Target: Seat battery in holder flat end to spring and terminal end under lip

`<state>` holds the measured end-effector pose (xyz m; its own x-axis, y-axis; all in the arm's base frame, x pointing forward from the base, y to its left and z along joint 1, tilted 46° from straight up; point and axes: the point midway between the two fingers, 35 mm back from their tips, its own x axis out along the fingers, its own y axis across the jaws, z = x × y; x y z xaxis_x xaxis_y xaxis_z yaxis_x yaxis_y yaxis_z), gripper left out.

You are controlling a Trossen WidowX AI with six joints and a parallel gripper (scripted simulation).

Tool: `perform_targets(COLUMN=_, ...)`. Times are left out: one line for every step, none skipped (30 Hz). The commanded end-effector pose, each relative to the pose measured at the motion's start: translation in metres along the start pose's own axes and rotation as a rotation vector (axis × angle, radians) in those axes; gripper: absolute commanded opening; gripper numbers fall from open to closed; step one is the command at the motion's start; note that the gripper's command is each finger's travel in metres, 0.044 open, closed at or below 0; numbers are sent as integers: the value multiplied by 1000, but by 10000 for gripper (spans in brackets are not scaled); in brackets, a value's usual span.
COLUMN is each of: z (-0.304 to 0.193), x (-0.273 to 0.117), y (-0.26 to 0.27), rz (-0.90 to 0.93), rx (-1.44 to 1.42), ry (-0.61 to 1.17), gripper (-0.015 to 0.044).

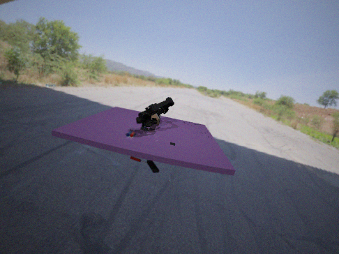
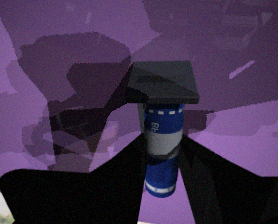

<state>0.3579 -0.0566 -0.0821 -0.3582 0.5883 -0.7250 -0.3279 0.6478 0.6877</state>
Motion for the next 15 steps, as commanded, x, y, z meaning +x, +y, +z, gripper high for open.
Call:
perform_targets(z=5, x=0, y=-1, rz=-7, rx=-6, ry=-39, gripper=78)
perform_targets(z=5, x=0, y=-1, rz=-7, rx=-6, ry=-44, gripper=78)
perform_targets(z=5, x=1, y=-2, rz=-6, rx=-6, ry=-49, gripper=78)
perform_targets(z=4, x=1, y=-2, rz=-6, rx=-6, ry=-54, gripper=78)
perform_targets(z=4, x=1, y=-2, rz=-6, rx=-5, ry=-59, gripper=78)
perform_targets(z=4, x=1, y=-2, rz=-6, rx=-5, ry=-64, gripper=78)
perform_targets(z=4, x=2, y=-2, rz=-6, rx=-4, ry=-68, gripper=78)
perform_targets(z=4, x=2, y=-2, rz=-6, rx=-4, ry=-74, gripper=78)
perform_targets(z=4, x=2, y=-2, rz=-6, rx=-4, ry=-79, gripper=78)
perform_targets(z=4, x=2, y=-2, rz=-5, rx=-5, ry=-84, gripper=78)
perform_targets(z=4, x=3, y=-3, rz=-5, rx=-5, ry=-89, gripper=78)
perform_targets(z=4, x=3, y=-3, rz=-5, rx=-5, ry=-94, gripper=78)
perform_targets(z=4, x=3, y=-3, rz=-5, rx=-5, ry=-99, gripper=78)
perform_targets(z=4, x=3, y=-3, rz=-5, rx=-5, ry=-104, gripper=78)
perform_targets(z=4, x=3, y=-3, rz=-5, rx=-5, ry=-110, gripper=78)
